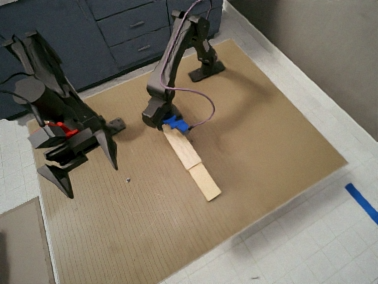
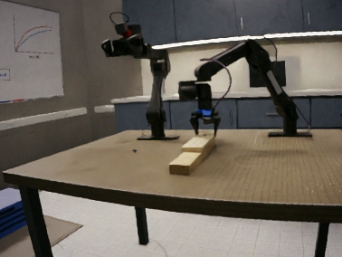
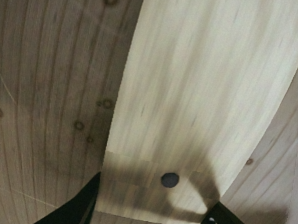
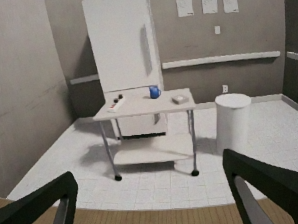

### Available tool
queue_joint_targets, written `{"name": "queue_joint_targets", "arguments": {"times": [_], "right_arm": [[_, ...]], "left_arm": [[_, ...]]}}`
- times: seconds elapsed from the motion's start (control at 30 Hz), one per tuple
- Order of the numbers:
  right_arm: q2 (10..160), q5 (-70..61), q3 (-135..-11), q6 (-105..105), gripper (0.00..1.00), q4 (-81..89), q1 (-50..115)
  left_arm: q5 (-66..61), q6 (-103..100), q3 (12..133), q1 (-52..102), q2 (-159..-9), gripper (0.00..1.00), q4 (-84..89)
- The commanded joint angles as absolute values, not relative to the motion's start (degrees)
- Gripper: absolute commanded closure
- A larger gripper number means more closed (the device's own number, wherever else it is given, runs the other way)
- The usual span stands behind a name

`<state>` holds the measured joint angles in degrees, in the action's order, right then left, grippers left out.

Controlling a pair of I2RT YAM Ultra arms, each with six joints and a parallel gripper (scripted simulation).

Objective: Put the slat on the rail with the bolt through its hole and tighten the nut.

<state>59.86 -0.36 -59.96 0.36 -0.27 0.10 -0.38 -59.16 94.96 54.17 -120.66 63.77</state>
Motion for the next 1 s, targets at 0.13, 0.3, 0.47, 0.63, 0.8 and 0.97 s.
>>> {"name": "queue_joint_targets", "arguments": {"times": [0.13,0.3,0.47,0.63,0.8,0.97], "right_arm": [[59.87,-0.01,-60.29,0.00,0.00,-0.28,0.00],[59.87,-0.01,-60.29,0.00,0.00,-0.28,0.00],[59.87,-0.01,-60.29,0.00,0.00,-0.28,0.00],[59.87,-0.01,-60.29,0.00,0.00,-0.28,0.00],[59.87,-0.01,-60.29,0.00,0.00,-0.28,0.00],[59.87,-0.01,-60.29,0.00,0.00,-0.28,0.00]], "left_arm": [[0.01,-59.45,94.03,53.96,-121.41,0.28,62.24],[0.01,-59.44,93.89,53.96,-121.50,0.28,62.11],[0.01,-59.40,93.97,53.96,-121.50,0.28,62.11],[0.01,-59.29,94.52,53.96,-121.11,0.28,62.73],[0.01,-59.42,95.65,53.99,-120.80,0.28,64.10],[0.00,-59.52,96.71,54.03,-120.51,0.28,65.41]]}}
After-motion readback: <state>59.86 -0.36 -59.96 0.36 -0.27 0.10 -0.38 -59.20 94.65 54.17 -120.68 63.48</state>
